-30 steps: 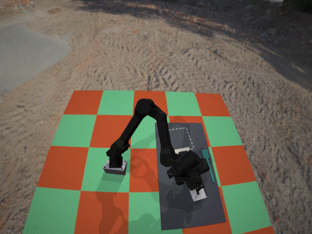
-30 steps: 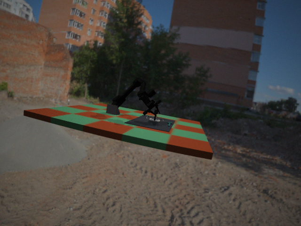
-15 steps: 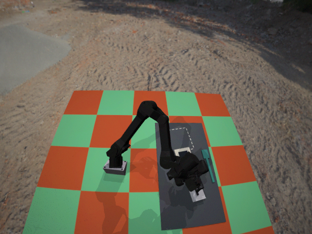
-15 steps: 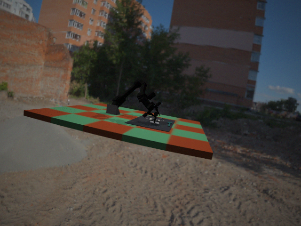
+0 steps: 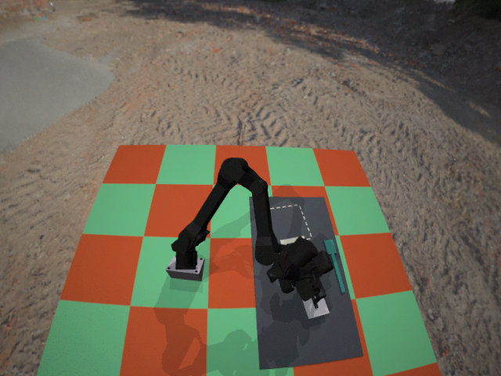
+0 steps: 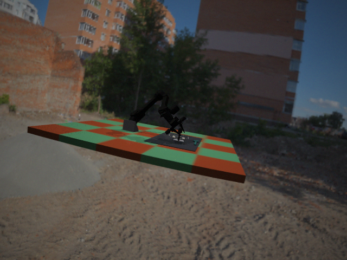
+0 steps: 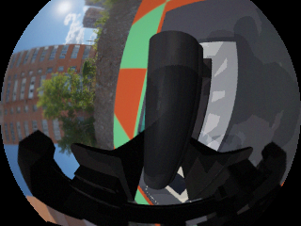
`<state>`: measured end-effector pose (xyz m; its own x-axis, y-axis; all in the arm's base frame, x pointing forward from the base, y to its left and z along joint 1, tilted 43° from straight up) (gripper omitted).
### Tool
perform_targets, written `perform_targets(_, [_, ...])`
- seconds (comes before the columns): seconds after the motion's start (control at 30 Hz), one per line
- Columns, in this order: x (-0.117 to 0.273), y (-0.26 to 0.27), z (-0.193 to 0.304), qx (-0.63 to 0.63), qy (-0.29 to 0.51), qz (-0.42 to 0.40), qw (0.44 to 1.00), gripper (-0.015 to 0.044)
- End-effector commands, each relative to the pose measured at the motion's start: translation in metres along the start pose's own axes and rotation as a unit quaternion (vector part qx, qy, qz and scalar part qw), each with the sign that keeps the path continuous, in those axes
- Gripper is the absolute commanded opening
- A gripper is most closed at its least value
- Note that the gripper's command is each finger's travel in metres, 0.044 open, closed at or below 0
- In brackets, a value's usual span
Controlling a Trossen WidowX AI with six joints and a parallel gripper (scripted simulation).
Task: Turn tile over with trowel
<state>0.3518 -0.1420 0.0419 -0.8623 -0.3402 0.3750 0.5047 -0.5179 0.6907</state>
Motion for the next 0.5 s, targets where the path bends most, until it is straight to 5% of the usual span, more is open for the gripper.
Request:
perform_targets(0.0, [0.000, 0.001, 0.009, 0.003, 0.001, -0.001, 1.000, 0.0000])
perform_targets(0.47, [0.002, 0.000, 0.030, 0.003, 0.002, -0.002, 1.000, 0.0000])
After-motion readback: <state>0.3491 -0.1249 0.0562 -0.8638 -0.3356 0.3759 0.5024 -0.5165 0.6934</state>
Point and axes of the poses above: the point midway between the two fingers, 35 mm back from their tips, its own x axis back along the fingers, its own y axis across the jaws, z = x × y, the point moved 6 cm from there along x, back along the fingers, and after that the axes turned 4 degrees about -x, right-handed, at the moved point
